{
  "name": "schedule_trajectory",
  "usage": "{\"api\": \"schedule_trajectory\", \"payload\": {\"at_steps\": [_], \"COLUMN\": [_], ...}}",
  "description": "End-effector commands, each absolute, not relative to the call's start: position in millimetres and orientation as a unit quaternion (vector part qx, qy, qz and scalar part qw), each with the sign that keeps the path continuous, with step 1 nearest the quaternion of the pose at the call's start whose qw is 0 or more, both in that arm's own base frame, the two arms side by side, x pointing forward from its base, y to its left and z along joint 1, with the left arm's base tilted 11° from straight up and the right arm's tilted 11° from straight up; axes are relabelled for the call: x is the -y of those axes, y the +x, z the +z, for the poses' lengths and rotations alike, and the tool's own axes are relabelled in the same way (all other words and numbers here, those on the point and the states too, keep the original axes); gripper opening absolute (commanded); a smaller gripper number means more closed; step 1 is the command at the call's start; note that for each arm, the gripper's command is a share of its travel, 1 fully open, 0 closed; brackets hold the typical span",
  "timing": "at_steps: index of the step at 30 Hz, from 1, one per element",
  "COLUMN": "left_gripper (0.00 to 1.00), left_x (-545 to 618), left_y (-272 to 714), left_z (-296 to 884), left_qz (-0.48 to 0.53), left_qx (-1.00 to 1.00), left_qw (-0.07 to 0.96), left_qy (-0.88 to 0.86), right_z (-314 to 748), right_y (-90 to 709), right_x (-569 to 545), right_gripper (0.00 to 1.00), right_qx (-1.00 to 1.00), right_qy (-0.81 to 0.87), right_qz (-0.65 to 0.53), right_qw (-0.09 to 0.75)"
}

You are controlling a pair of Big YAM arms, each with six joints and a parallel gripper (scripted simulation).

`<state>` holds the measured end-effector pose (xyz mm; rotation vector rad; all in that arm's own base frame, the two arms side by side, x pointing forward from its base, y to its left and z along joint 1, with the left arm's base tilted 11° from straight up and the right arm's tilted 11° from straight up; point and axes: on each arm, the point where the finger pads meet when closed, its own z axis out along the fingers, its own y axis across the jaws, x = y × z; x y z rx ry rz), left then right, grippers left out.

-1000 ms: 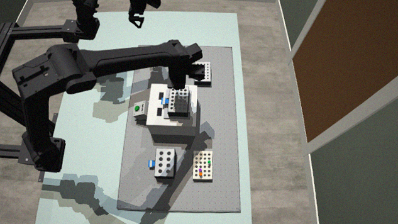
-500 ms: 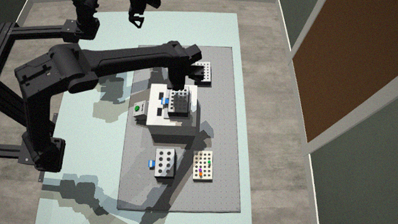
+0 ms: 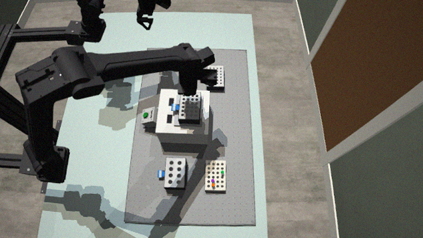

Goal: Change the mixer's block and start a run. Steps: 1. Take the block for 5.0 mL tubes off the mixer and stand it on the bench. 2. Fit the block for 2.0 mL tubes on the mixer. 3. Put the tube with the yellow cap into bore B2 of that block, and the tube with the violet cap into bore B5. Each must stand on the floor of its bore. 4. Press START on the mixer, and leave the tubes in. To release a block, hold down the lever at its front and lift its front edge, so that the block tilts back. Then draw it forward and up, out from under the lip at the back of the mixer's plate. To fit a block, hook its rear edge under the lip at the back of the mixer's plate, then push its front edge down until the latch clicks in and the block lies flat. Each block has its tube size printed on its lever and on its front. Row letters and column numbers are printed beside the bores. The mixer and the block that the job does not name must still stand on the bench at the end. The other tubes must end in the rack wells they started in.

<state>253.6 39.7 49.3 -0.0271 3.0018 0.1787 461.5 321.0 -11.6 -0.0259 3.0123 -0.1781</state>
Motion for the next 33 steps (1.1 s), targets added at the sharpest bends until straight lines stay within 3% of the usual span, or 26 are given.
{"api": "schedule_trajectory", "payload": {"at_steps": [1,33], "left_gripper": [1.0,1.0], "left_x": [-44,-44], "left_y": [273,272], "left_z": [68,67], "left_qz": [0.061,0.061], "left_qx": [-0.994,-0.994], "left_qw": [0.09,0.088], "left_qy": [-0.019,-0.018], "right_z": [17,-5], "right_y": [470,470], "right_x": [-337,-336], "right_gripper": [0.09,0.09], "right_qx": [-0.995,-0.996], "right_qy": [-0.017,-0.018], "right_qz": [-0.037,-0.053], "right_qw": [0.091,0.069]}}
